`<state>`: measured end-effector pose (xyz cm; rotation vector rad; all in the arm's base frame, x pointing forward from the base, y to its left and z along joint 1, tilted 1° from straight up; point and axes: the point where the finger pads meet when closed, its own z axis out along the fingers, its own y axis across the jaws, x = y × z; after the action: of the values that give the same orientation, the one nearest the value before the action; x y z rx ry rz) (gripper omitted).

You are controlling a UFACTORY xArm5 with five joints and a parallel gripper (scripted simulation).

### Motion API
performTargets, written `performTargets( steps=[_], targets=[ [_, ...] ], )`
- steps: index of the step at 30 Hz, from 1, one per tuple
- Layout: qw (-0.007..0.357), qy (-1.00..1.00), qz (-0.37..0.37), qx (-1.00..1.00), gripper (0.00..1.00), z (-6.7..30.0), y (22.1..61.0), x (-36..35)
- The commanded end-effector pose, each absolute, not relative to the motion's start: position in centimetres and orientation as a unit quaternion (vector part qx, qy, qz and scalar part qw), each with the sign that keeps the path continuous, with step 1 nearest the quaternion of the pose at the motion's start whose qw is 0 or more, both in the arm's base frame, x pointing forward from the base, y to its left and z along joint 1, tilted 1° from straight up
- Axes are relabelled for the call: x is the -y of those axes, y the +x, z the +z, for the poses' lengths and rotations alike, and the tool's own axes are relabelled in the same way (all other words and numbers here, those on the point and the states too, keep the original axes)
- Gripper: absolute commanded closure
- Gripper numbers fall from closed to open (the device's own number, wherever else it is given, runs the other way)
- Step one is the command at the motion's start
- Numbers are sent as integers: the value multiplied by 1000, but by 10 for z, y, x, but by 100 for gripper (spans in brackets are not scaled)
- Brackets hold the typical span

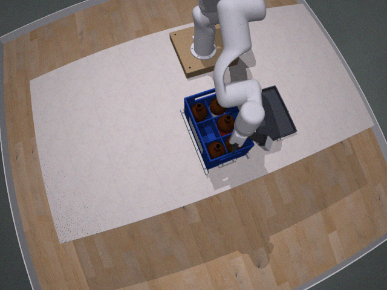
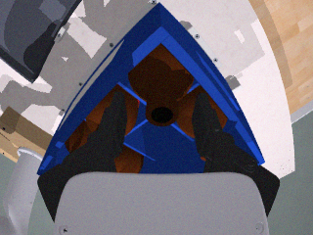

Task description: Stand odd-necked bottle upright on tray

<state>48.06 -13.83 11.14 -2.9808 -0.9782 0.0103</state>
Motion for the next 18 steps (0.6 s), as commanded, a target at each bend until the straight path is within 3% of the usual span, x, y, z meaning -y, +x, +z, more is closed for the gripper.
performTargets(
  steps=[1,18],
  targets=[
    [1,-950,2,312,35,109,482,139],
    [1,-950,2,312,35,103,482,139]
  ],
)
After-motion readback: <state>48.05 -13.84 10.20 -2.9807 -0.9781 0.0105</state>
